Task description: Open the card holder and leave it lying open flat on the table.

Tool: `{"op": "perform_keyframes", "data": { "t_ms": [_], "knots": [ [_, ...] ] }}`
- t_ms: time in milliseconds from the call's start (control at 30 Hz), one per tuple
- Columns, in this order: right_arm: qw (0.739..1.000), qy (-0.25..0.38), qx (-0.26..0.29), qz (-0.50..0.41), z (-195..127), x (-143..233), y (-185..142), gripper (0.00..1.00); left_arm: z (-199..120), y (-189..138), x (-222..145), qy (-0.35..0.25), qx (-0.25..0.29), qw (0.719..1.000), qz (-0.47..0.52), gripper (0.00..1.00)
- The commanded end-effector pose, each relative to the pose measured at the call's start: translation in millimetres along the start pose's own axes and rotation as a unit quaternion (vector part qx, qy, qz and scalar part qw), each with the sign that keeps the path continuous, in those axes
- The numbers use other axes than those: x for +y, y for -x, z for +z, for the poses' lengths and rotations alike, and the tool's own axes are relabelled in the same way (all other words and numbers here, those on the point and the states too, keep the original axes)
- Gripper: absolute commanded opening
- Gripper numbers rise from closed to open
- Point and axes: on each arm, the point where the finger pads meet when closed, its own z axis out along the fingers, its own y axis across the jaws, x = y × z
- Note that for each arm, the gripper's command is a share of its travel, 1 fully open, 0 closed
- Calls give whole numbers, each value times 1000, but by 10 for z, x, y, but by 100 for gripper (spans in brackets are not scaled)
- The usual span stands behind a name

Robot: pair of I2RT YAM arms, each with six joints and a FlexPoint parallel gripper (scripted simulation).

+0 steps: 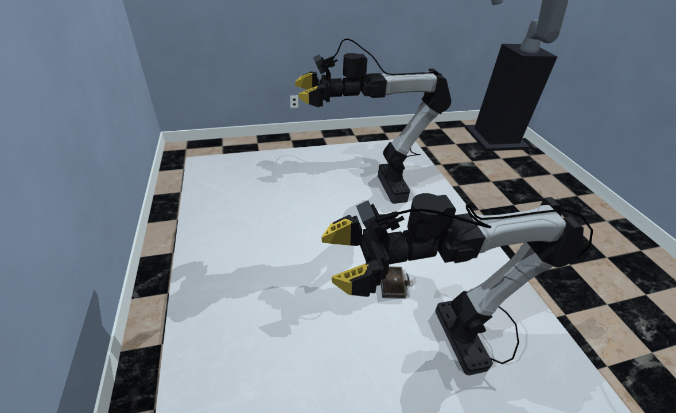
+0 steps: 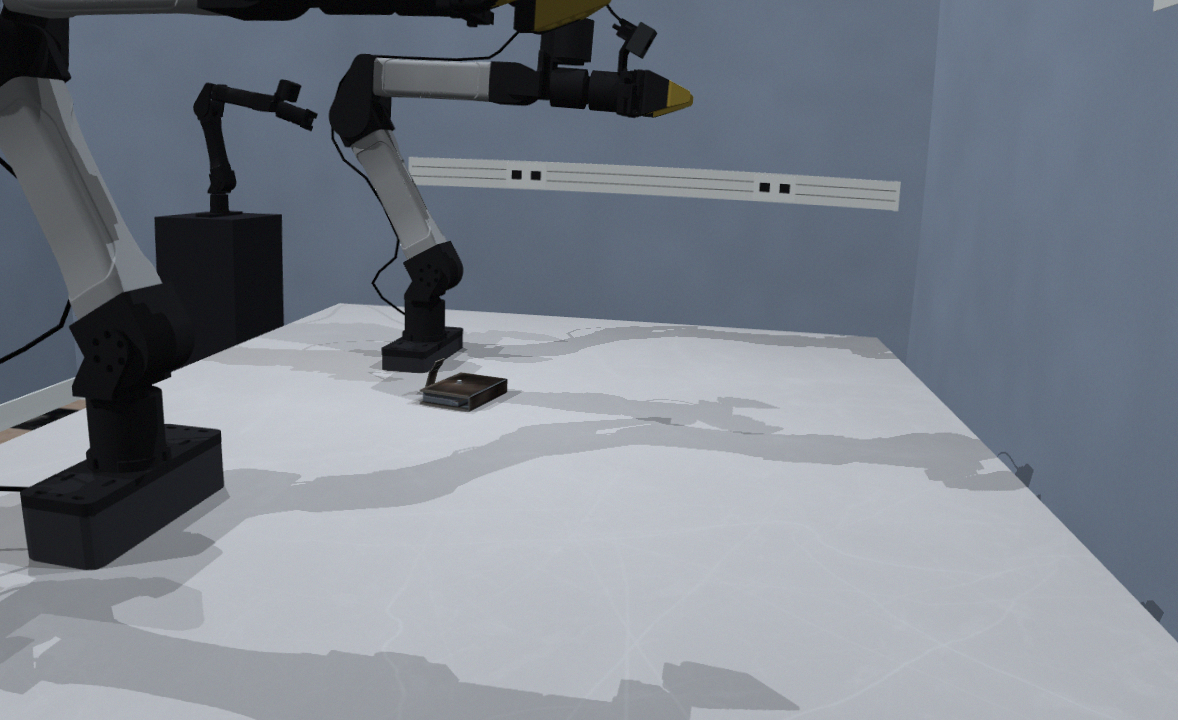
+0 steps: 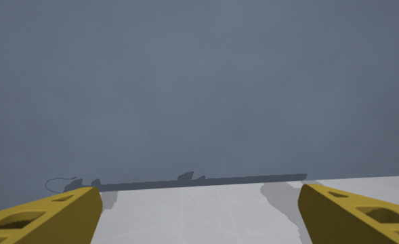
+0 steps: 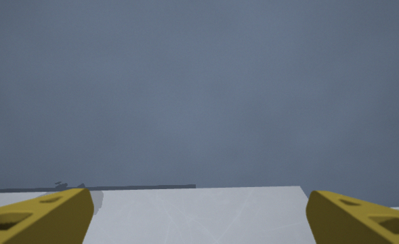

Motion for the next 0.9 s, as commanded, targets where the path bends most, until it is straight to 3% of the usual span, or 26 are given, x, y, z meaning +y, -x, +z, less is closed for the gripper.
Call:
{"op": "perform_keyframes", "data": {
  "t_ms": [0, 600, 700, 867],
  "knots": [
    [1000, -2, -13, -1, -25, -6, 92, 100, -24, 86, 5, 1, -12, 1000, -2, 100],
    [1000, 3, -7, -6, -24, 9, 66, 100, -24, 65, -5, -2, -8, 1000, 1, 100],
    [998, 46, 22, -39, -1, 183, -51, 100, -59, -53, -48, -14, 11, 1000, 9, 100],
    [975, 171, 86, -112, -26, 718, -397, 100, -215, -304, -171, -52, 56, 997, 32, 100]
  ]
}}
